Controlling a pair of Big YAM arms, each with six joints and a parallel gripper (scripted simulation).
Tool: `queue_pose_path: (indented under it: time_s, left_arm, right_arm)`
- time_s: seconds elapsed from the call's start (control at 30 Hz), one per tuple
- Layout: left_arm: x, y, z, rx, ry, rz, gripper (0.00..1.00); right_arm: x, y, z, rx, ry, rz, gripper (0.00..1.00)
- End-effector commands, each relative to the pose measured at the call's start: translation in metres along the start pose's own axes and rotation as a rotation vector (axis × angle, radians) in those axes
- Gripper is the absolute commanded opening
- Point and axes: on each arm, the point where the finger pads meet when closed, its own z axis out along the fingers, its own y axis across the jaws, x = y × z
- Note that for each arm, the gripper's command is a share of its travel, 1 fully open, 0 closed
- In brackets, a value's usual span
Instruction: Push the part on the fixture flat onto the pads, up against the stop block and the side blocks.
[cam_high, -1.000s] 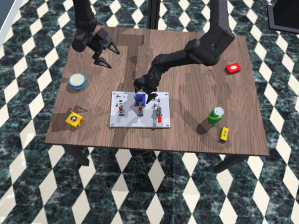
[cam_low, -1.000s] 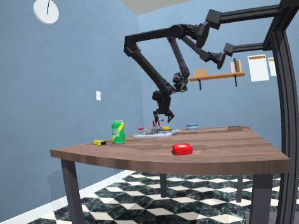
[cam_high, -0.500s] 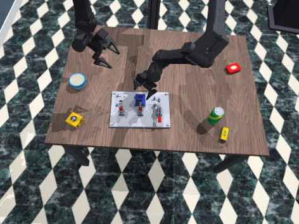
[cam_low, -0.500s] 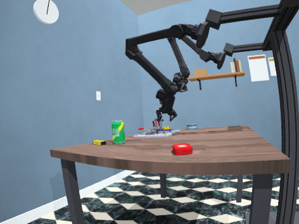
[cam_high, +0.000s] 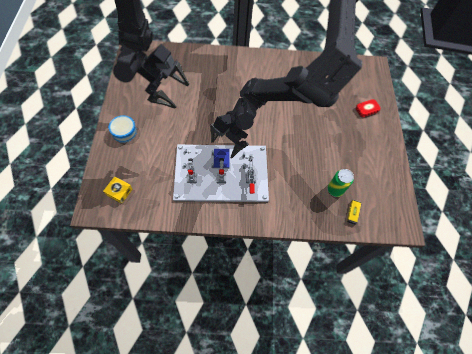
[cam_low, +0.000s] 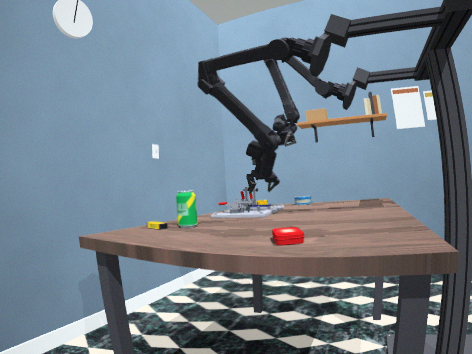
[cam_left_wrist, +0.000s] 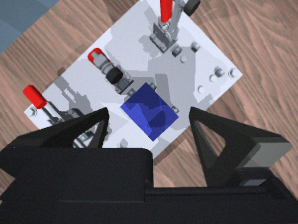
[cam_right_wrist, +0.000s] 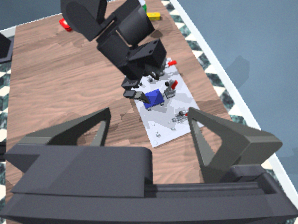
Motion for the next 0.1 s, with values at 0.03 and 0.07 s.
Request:
queue_pose_path:
  time_s: [0.03, 0.07]
  left_arm:
    - [-0.0042, -0.0011, -0.005, -0.001, -0.013, -0.013, 1.0]
    - [-0.0042, -0.0011, -0.005, -0.001, -0.013, -0.013, 1.0]
  right_arm:
    - [0.0, -0.0013, -0.001, 0.002, 0.001, -0.007, 1.0]
    - [0.0, -0.0013, -0.001, 0.002, 0.001, -0.007, 1.0]
